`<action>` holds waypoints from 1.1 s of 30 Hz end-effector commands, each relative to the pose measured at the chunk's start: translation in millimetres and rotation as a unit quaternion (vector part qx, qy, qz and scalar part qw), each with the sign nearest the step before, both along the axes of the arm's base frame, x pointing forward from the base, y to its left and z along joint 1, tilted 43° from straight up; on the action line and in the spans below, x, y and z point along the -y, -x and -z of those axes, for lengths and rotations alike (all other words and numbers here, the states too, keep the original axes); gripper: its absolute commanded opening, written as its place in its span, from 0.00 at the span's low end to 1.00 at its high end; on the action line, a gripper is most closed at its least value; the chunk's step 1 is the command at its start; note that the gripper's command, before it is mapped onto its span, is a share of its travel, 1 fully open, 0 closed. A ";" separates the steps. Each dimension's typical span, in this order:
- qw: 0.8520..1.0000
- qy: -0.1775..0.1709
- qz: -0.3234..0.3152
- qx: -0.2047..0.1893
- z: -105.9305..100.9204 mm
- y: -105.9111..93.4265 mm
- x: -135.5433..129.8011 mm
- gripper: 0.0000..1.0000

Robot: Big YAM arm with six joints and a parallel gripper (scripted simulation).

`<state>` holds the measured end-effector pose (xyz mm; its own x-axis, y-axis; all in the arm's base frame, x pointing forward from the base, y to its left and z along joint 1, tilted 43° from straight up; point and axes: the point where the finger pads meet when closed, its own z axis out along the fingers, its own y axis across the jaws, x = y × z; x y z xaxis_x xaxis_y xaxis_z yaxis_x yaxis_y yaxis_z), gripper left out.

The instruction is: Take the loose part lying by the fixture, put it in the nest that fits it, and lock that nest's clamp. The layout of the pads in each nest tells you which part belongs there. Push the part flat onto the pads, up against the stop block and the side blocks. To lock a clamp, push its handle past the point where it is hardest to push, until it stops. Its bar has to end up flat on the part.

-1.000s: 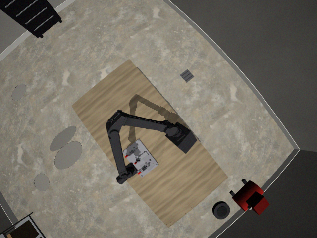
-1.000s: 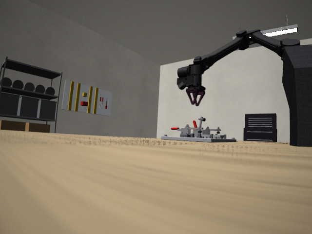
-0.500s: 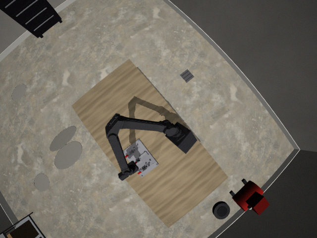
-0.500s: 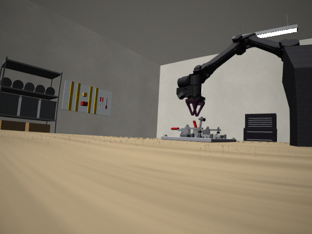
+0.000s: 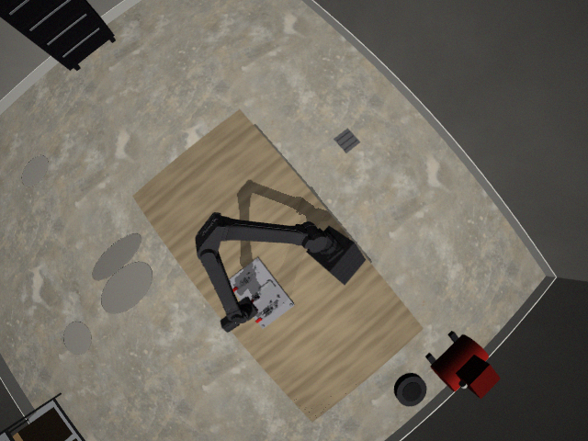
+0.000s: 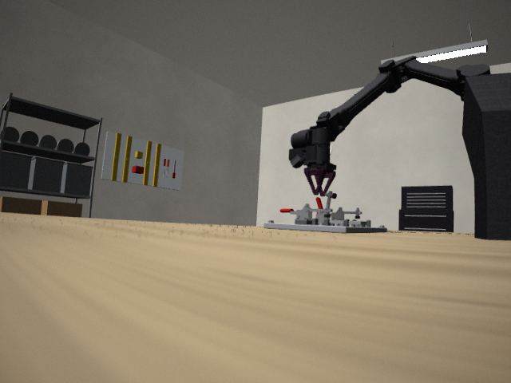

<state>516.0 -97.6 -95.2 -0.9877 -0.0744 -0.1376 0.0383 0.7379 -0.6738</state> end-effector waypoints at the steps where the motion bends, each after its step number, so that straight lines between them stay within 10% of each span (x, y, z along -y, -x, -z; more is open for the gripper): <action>1: 1.000 -0.001 0.006 0.000 7.0 -4.6 10.0 0.45; 33: 1.000 -0.001 0.005 0.003 12.3 -8.5 15.6 0.45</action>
<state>518.5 -97.7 -95.8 -0.9863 -0.0791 -0.1449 0.0396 0.7388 -0.6727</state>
